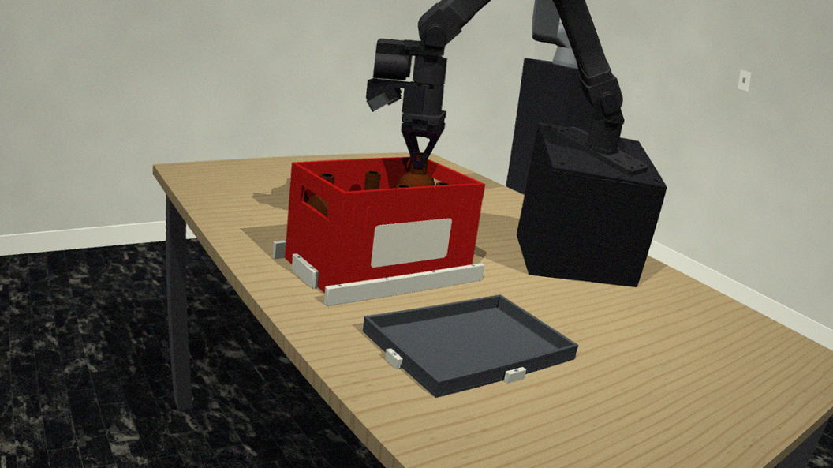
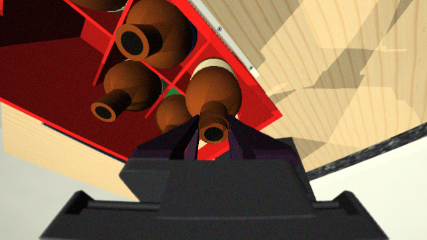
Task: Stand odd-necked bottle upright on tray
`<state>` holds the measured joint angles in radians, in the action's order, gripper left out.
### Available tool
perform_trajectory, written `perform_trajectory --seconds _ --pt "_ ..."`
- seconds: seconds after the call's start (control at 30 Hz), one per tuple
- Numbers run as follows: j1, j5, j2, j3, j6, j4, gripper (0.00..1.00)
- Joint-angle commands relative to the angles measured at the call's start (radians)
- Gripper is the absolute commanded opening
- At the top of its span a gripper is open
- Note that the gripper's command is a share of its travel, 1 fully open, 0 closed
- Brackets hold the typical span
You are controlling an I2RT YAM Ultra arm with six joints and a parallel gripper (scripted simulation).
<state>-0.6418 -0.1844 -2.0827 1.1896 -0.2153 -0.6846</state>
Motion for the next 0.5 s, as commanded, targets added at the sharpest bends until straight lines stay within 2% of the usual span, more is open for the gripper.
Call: perform_trajectory --seconds 0.0,0.47 --pt "-0.019 -0.003 0.046 0.040 0.006 -0.027 0.00" --pt "-0.022 -0.002 0.054 0.047 0.009 -0.042 0.00"
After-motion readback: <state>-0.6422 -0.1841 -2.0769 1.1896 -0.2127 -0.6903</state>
